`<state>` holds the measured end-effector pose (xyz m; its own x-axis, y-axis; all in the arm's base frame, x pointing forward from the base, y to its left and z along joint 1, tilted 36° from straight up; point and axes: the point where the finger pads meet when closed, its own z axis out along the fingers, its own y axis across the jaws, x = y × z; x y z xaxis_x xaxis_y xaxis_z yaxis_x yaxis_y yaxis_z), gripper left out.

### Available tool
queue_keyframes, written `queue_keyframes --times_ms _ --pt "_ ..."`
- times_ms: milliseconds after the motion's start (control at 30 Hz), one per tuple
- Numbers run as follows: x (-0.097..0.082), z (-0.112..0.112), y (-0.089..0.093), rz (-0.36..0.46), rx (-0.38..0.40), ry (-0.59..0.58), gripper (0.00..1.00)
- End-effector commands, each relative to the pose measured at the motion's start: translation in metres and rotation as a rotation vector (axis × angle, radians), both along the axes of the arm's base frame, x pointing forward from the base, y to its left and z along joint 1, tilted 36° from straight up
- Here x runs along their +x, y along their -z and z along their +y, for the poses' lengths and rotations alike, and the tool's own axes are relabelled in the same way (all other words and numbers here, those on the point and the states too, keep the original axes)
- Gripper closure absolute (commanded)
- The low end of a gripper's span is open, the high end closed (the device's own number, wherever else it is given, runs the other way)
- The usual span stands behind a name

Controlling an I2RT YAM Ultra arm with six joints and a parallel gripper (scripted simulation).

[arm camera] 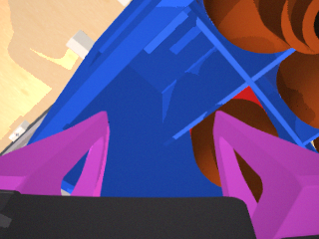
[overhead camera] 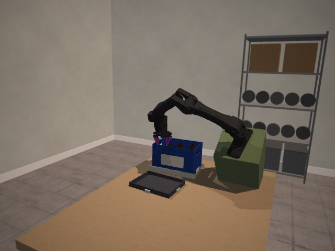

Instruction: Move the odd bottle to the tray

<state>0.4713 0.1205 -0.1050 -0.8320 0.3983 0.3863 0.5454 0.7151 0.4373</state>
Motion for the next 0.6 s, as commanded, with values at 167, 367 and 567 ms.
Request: queue_keyframes --times_ms 167,367,567 --pt "0.006 -0.009 -0.003 -0.014 -0.001 0.026 0.39" --pt "0.006 -0.010 -0.003 -0.014 -0.001 0.026 0.39" --pt "0.014 -0.012 -0.021 -0.043 -0.001 0.017 0.39"
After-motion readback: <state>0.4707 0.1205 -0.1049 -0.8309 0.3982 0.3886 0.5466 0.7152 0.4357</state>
